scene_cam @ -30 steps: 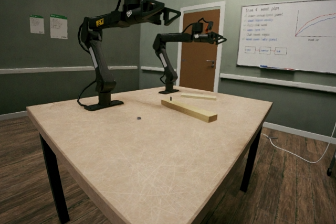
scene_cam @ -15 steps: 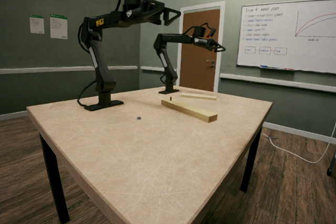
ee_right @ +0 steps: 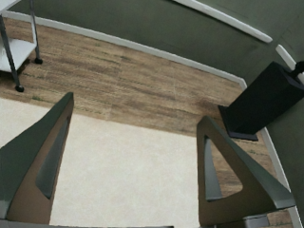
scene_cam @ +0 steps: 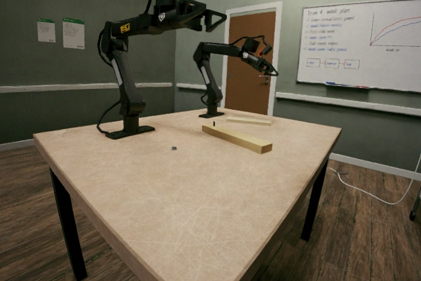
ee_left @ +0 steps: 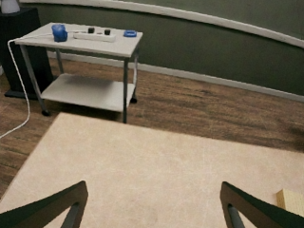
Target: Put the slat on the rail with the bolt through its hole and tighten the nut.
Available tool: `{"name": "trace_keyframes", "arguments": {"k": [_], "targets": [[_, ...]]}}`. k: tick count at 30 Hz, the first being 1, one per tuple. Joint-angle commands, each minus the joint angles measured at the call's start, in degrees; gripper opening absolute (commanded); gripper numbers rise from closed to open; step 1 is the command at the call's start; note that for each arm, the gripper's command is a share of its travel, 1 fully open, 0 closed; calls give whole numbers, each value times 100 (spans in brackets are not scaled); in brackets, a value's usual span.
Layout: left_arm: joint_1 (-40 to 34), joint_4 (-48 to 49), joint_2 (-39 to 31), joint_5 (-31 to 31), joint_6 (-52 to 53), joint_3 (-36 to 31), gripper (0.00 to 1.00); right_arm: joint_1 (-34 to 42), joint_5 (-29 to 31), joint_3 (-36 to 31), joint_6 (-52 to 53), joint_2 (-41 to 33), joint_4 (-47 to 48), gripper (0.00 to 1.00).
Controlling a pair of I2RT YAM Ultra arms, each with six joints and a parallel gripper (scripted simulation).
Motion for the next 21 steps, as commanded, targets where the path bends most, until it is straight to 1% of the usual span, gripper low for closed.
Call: {"name": "trace_keyframes", "arguments": {"k": [1, 21], "targets": [[-131, -246, 2, 34, -202, -76, 100, -7, -29, 37, 40, -38, -25, 100], [-495, -1471, 173, 29, -898, -430, 100, -7, -29, 37, 40, -38, -25, 100]]}}
